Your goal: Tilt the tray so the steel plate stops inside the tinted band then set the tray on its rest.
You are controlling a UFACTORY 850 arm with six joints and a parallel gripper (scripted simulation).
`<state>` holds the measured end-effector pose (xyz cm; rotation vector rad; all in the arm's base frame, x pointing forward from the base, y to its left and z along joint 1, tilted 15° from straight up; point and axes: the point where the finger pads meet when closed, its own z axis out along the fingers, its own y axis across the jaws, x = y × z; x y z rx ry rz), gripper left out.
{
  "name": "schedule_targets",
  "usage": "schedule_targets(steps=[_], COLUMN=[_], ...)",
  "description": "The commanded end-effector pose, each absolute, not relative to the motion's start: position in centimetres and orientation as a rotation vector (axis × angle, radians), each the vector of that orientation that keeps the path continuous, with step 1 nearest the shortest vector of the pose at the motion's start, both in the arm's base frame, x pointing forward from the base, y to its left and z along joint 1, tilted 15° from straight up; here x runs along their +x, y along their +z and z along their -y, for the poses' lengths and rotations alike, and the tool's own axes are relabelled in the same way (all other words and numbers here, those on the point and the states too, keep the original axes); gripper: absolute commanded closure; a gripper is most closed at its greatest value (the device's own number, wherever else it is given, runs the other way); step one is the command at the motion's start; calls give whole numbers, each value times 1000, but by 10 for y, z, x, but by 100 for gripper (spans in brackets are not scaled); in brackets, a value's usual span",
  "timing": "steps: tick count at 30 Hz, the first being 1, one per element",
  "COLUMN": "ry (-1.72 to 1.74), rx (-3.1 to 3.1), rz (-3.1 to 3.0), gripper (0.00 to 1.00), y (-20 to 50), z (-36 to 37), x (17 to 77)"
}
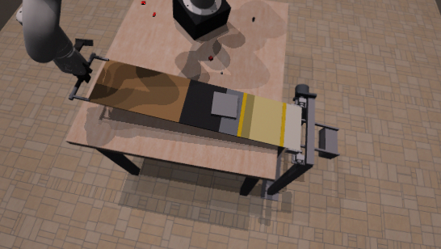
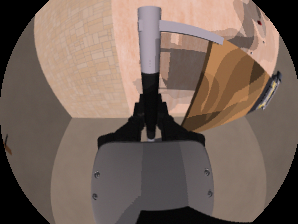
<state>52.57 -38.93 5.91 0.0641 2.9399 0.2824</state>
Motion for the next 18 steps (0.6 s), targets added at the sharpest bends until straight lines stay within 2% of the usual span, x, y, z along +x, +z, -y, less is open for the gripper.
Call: schedule_targets(steps=[1,18], ry=[279,279], rx=[65,65], rz=[-2939,-2939], gripper=[100,100], y=[17,9], z=[388,388], x=[534,535])
